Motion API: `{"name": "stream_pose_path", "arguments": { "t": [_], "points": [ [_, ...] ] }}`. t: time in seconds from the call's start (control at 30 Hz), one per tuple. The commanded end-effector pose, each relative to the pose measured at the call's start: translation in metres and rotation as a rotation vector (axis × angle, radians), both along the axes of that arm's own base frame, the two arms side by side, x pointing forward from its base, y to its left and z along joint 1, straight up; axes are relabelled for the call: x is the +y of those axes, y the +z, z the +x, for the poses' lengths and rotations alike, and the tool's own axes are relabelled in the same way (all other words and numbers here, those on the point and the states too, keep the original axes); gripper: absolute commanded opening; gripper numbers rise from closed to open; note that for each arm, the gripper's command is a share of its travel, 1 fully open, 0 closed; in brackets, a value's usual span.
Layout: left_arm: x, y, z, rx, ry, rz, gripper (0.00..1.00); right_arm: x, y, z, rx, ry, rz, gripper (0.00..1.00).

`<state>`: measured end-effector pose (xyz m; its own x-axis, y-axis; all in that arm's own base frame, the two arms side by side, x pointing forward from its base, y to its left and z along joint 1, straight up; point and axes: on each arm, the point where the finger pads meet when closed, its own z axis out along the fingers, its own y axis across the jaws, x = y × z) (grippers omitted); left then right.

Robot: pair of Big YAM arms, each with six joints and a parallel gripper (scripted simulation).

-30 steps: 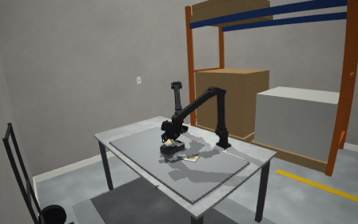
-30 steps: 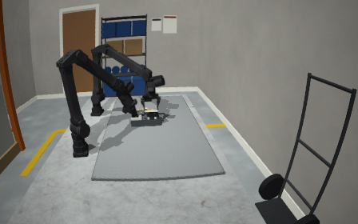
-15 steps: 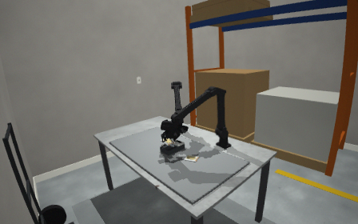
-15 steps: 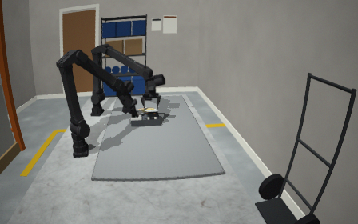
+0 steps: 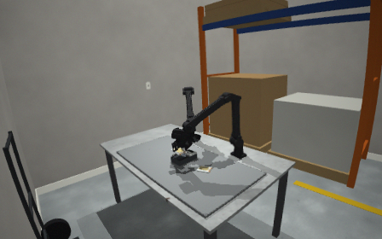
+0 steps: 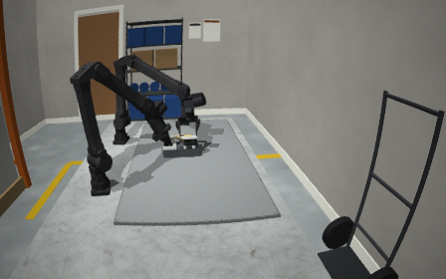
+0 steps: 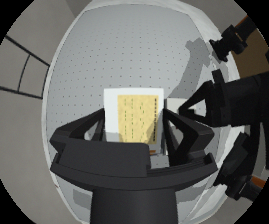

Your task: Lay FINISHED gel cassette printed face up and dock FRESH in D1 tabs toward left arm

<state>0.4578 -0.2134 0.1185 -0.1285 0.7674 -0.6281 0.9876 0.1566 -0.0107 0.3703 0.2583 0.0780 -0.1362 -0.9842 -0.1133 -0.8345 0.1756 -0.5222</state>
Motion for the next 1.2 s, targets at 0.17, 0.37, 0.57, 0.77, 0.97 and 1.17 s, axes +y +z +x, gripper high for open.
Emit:
{"name": "stream_pose_path", "arguments": {
  "t": [0.17, 0.37, 0.57, 0.77, 0.97, 1.17],
  "points": [
    [-0.001, 0.0, 0.002, -0.029, -0.002, -0.008, 0.0, -0.019, -0.053, -0.021, 0.107, 0.004, -0.074, 0.0],
    [-0.001, 0.0, 0.002, -0.029, -0.002, -0.008, 0.0, -0.019, -0.051, -0.02, 0.053, 0.002, -0.036, 0.0],
    [-0.001, 0.0, 0.002, -0.029, -0.002, -0.008, 0.0, -0.016, -0.043, -0.018, -0.001, 0.0, 0.002, 0.0],
    [-0.001, 0.0, 0.002, -0.029, -0.002, -0.008, 0.0, -0.014, -0.039, -0.016, -0.001, 0.0, 0.002, 0.0],
    [-0.001, 0.0, 0.002, -0.029, -0.002, -0.008, 0.0, -0.012, -0.032, -0.013, -0.001, 0.0, 0.002, 0.0],
    [-0.001, 0.0, 0.002, -0.029, -0.002, -0.008, 0.0, -0.009, -0.025, -0.01, -0.001, 0.0, 0.002, 0.0]
  ]
}}
